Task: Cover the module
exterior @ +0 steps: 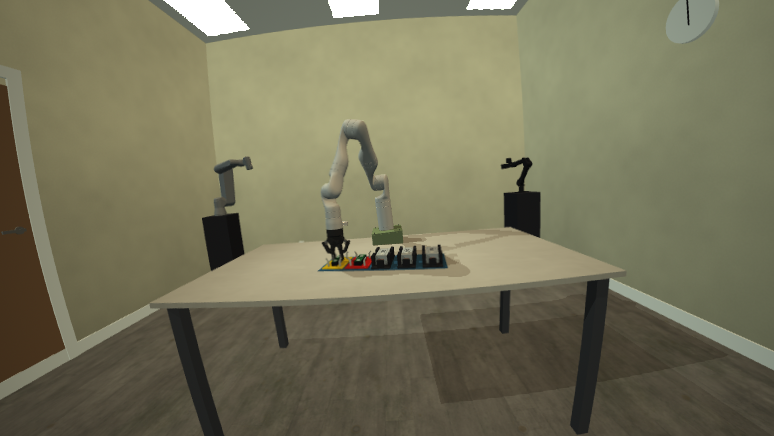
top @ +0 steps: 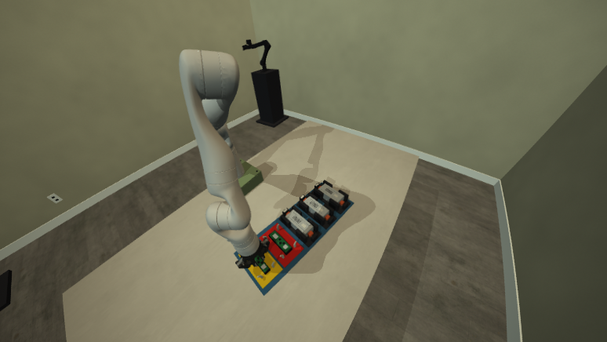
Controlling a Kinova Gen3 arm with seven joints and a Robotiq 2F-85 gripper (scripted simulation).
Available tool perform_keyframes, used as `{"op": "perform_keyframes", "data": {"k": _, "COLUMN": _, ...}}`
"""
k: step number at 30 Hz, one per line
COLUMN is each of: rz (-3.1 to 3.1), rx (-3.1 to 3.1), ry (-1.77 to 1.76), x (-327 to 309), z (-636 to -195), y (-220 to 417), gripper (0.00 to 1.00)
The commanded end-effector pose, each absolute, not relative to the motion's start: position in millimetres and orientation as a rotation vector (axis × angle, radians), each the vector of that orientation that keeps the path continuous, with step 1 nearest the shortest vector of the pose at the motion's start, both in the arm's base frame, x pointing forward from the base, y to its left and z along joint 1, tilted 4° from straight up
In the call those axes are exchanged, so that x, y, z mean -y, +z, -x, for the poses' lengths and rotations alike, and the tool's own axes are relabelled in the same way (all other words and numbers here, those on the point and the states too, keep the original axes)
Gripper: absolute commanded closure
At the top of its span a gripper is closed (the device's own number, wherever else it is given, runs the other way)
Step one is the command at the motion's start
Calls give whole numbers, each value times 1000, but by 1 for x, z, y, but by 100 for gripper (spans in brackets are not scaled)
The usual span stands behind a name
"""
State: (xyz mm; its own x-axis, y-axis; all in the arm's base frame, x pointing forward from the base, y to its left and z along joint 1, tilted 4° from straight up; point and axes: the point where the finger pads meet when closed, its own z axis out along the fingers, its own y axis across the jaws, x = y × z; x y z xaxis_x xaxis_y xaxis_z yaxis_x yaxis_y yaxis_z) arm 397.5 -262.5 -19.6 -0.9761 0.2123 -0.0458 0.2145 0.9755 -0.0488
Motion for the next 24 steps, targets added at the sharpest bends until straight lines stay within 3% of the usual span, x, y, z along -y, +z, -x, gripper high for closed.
{"op": "perform_keyframes", "data": {"k": 1, "rz": -333, "rx": -3081, "ry": -84, "x": 263, "z": -398, "y": -19, "gripper": 100}}
{"op": "perform_keyframes", "data": {"k": 22, "rz": -333, "rx": -3081, "ry": -84, "x": 263, "z": -398, "y": -19, "gripper": 100}}
{"op": "perform_keyframes", "data": {"k": 23, "rz": -333, "rx": -3081, "ry": -84, "x": 263, "z": -398, "y": -19, "gripper": 0}}
{"op": "perform_keyframes", "data": {"k": 24, "rz": -333, "rx": -3081, "ry": -84, "x": 263, "z": -398, "y": -19, "gripper": 0}}
